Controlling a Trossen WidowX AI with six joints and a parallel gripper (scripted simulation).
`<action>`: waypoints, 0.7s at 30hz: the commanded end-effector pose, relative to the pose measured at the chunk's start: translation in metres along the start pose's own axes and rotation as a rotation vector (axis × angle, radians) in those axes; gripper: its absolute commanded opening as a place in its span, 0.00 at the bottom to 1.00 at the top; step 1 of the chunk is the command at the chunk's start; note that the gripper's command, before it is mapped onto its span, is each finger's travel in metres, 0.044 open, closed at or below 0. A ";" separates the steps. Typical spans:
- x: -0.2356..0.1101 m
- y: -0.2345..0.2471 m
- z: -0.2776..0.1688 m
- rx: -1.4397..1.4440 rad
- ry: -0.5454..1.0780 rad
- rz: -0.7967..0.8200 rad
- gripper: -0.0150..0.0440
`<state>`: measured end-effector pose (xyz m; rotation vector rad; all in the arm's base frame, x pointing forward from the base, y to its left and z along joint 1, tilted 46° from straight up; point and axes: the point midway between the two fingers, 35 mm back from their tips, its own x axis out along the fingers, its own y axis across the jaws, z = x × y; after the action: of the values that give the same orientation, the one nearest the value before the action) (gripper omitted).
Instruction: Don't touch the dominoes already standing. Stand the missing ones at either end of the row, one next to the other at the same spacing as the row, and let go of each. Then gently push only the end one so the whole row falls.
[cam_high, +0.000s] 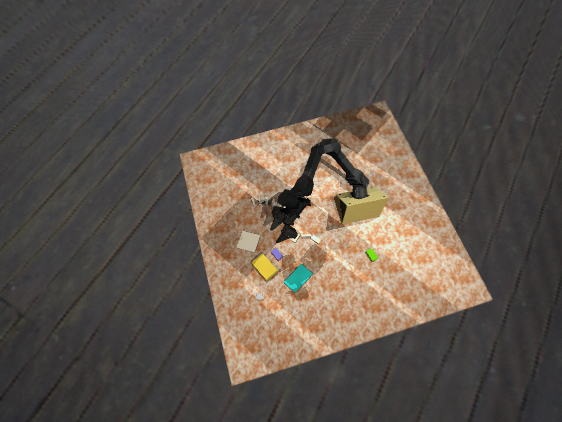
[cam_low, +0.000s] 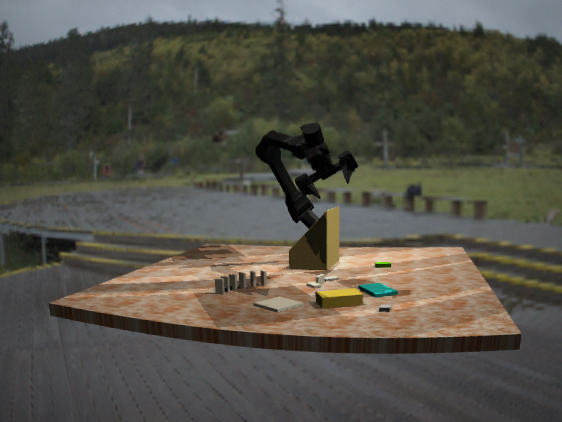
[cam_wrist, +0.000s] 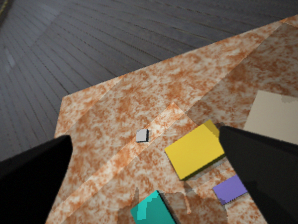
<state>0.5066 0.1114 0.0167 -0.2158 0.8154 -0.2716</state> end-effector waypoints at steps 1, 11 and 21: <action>0.034 -0.038 -0.059 -0.232 0.245 -0.117 1.00; 0.047 -0.123 -0.172 -0.734 0.829 -0.181 1.00; 0.047 -0.148 -0.183 -0.841 0.964 -0.159 1.00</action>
<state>0.3833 -0.0546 -0.0930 -0.9529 1.8113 -0.1822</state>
